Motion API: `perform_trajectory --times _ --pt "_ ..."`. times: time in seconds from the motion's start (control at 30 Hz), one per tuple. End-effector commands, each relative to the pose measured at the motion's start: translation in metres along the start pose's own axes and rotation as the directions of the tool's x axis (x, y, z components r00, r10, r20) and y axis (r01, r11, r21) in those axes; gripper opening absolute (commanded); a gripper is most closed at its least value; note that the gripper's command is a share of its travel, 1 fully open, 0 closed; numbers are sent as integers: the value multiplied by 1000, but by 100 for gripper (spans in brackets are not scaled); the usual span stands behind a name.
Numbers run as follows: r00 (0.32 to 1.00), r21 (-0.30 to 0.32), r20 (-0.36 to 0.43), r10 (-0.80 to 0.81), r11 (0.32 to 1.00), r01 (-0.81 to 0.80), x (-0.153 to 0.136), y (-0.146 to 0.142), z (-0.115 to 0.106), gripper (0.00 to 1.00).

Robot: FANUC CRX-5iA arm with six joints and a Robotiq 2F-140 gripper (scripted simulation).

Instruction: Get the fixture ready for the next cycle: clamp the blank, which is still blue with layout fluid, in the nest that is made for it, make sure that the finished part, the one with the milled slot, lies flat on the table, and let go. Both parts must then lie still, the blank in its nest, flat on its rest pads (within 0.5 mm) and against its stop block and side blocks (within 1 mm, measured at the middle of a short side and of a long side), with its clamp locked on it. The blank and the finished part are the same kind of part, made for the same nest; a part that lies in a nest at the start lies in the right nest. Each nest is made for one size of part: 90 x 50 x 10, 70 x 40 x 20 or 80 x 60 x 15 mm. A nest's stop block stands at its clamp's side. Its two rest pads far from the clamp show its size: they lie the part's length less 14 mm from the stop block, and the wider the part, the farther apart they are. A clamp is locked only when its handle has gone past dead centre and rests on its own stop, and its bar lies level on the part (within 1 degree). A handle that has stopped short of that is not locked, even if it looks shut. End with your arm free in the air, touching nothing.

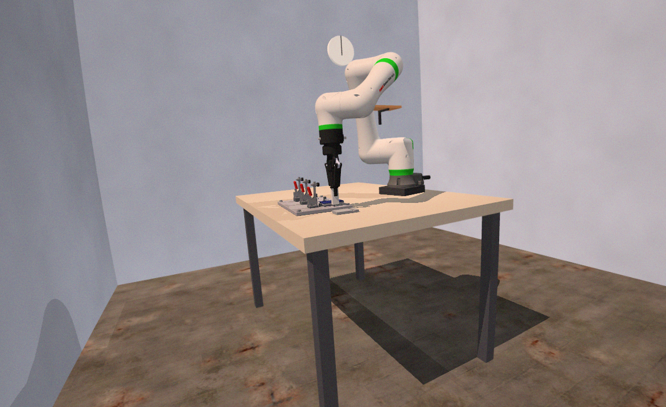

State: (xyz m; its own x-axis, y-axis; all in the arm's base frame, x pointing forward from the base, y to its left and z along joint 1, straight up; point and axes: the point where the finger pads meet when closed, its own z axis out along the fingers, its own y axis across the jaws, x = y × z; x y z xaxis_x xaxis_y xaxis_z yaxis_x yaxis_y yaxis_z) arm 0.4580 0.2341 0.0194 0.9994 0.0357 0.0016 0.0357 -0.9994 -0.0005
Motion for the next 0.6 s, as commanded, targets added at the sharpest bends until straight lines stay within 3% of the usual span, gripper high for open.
perform_trajectory --times 0.0,0.3,0.57 --pt "1000 0 0 0 1000 0 0 -5 0 0" --pt "1000 0 0 0 1000 0 0 -12 -2 0" --pt "1000 0 0 0 1000 0 0 -12 -27 0"
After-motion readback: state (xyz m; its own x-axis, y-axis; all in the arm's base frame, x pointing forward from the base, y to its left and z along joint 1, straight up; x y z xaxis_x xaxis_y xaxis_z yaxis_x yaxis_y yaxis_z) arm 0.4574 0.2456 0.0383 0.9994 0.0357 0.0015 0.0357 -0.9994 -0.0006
